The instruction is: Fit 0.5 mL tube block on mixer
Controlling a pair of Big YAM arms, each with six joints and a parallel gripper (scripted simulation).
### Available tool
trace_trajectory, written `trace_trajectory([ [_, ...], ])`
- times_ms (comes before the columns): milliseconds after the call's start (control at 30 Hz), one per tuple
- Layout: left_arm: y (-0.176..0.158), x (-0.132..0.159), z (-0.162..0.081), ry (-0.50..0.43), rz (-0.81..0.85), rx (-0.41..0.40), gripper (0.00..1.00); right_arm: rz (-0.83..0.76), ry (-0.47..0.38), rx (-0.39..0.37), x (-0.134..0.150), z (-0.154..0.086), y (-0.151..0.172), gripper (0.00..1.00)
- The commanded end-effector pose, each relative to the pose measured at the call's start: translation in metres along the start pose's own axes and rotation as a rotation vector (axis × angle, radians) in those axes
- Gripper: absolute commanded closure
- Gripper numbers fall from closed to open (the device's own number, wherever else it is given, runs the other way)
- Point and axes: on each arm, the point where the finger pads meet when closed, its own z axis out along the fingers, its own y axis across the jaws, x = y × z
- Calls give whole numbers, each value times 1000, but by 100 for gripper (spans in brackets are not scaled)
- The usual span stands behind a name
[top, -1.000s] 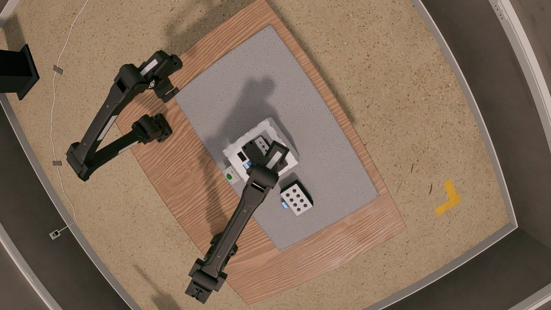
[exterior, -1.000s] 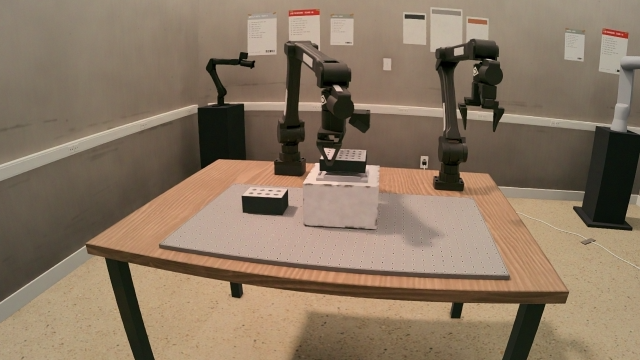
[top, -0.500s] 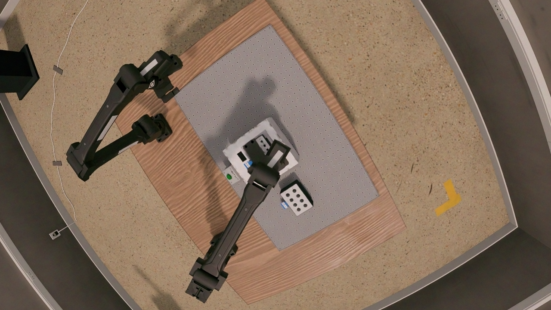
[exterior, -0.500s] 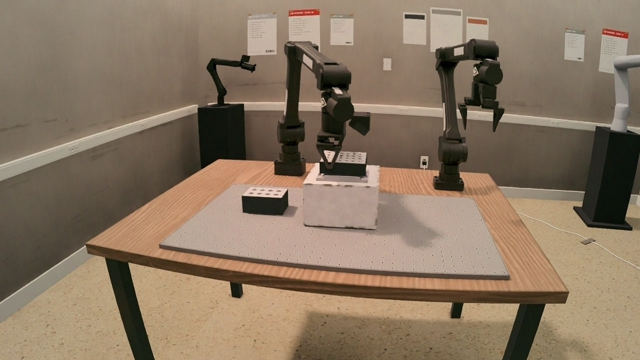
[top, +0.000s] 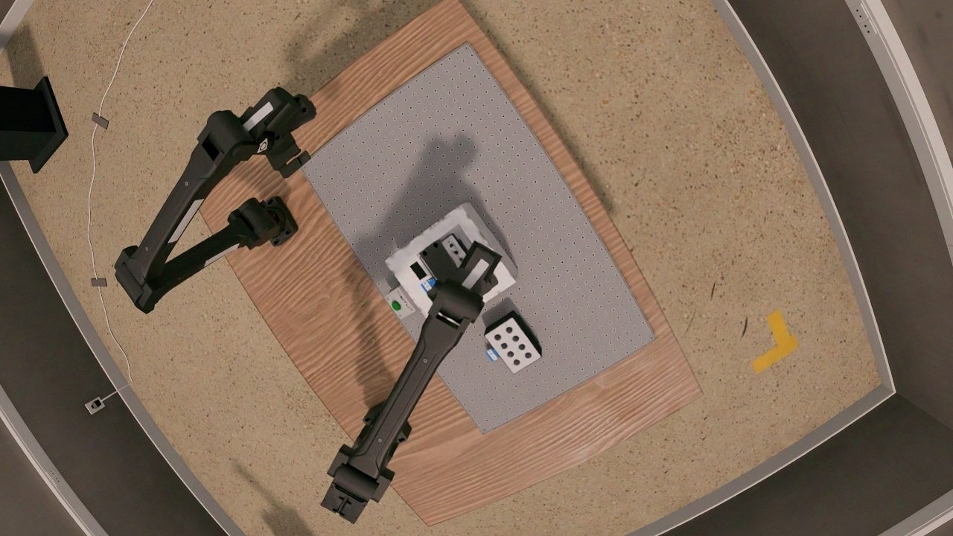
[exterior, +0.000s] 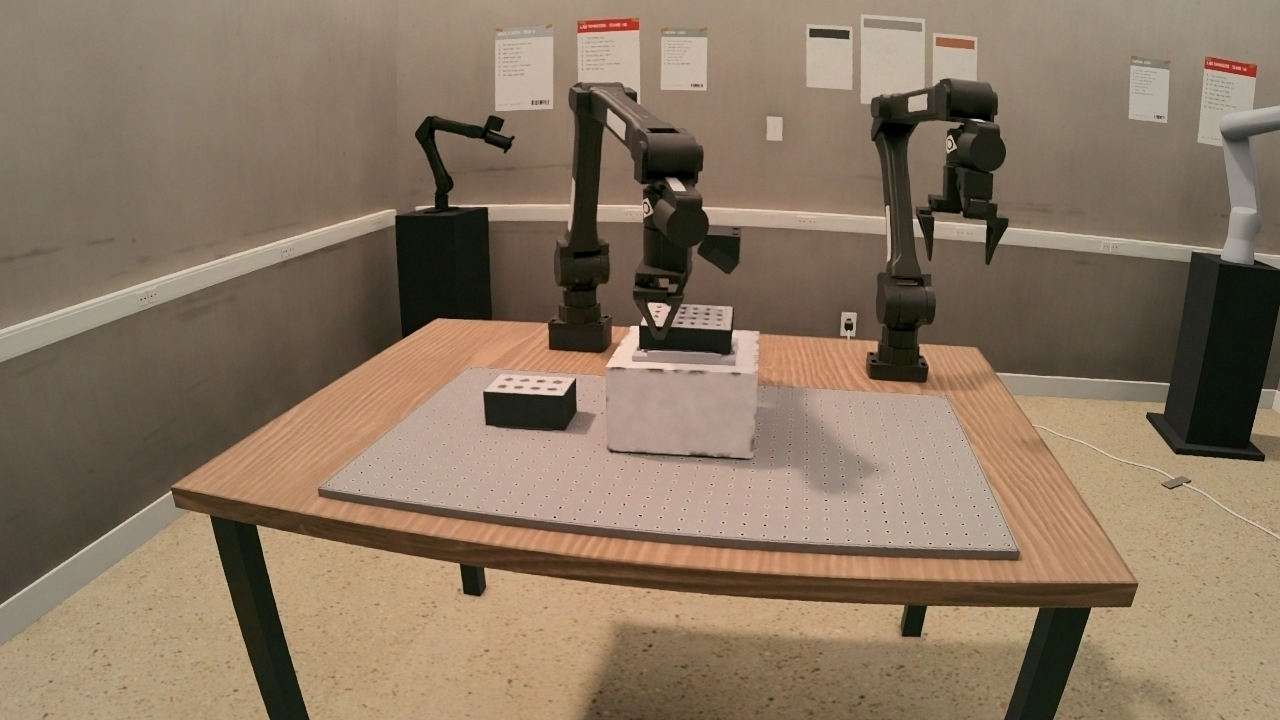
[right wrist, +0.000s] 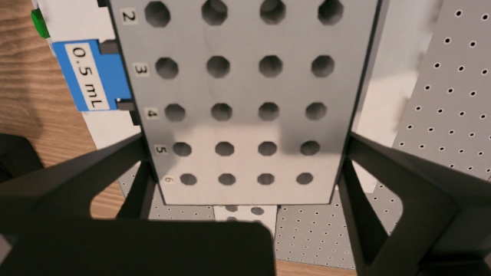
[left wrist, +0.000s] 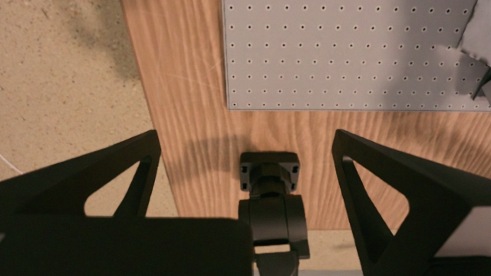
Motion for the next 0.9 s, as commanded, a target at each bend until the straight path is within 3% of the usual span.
trace_trajectory([
  [0,-1,-5,-18,-50,0,-9,0,9,-69,113,-1,-58,-7,100],
  [500,0,-9,-27,-69,0,-12,0,-7,-87,154,-11,-77,-9,100],
  [633,0,-9,-27,-71,0,-13,0,-14,-79,158,-14,-74,-9,100],
  [867,-1,-8,-25,-63,0,-12,0,-20,-50,106,-16,-43,-6,100],
])
